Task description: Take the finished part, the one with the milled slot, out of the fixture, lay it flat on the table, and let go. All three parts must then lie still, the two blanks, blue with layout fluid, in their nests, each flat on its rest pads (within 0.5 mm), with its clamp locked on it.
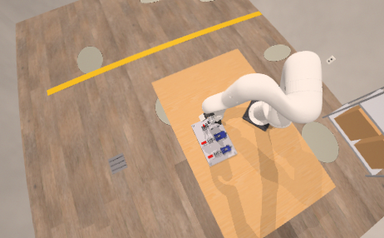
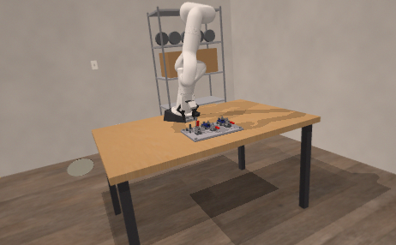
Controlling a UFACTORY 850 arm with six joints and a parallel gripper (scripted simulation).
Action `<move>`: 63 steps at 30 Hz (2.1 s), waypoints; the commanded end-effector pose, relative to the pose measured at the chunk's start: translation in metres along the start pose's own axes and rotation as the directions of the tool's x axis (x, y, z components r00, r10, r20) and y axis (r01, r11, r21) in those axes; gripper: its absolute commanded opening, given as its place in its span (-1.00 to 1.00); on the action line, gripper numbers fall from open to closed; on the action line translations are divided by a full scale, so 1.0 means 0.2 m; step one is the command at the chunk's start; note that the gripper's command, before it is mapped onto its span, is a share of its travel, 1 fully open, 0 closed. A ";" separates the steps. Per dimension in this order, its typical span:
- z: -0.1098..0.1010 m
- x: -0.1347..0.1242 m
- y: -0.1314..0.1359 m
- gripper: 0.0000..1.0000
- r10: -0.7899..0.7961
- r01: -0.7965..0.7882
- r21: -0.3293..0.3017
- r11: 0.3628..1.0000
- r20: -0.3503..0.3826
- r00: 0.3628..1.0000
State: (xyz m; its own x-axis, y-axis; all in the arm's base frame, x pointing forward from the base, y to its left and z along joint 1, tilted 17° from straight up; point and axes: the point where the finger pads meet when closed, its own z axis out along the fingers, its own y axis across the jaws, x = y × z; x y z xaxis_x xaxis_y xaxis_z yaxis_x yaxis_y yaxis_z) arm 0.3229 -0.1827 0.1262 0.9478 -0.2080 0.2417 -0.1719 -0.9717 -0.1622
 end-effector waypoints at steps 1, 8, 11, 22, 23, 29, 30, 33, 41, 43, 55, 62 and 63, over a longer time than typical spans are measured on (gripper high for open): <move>0.00 0.00 0.05 -1.00 0.000 0.000 0.000 1.000 -0.001 1.000; 0.00 0.00 0.13 -1.00 0.000 0.000 0.000 1.000 -0.001 1.000; 0.00 0.00 0.16 -1.00 0.000 0.000 0.000 1.000 -0.001 1.000; 0.00 0.00 0.29 -1.00 0.000 0.000 0.000 1.000 -0.001 1.000; 0.00 0.00 0.30 -1.00 0.000 0.000 0.000 1.000 -0.001 1.000; 0.00 0.00 0.35 -1.00 0.000 0.000 0.000 1.000 -0.001 1.000; 0.00 0.00 0.36 -1.00 0.000 0.000 0.000 1.000 -0.001 1.000; 0.00 0.00 0.40 -1.00 0.000 0.000 0.000 1.000 -0.001 1.000; 0.00 0.00 0.47 -1.00 0.000 0.000 0.000 1.000 -0.001 1.000; 0.00 0.00 0.49 -1.00 0.000 0.000 0.000 1.000 -0.001 1.000; 0.00 0.00 0.53 -1.00 0.000 0.000 0.000 1.000 -0.001 1.000; 0.00 0.00 0.54 -1.00 0.000 0.000 0.000 1.000 -0.001 1.000; 0.00 0.00 0.54 -1.00 0.000 0.000 0.000 1.000 -0.001 1.000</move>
State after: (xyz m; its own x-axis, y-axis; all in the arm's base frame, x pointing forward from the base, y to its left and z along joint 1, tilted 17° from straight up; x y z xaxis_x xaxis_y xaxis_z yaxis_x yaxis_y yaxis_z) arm 0.3049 -0.2857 0.1091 0.9478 -0.2081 0.2418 -0.1718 -0.9716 -0.1626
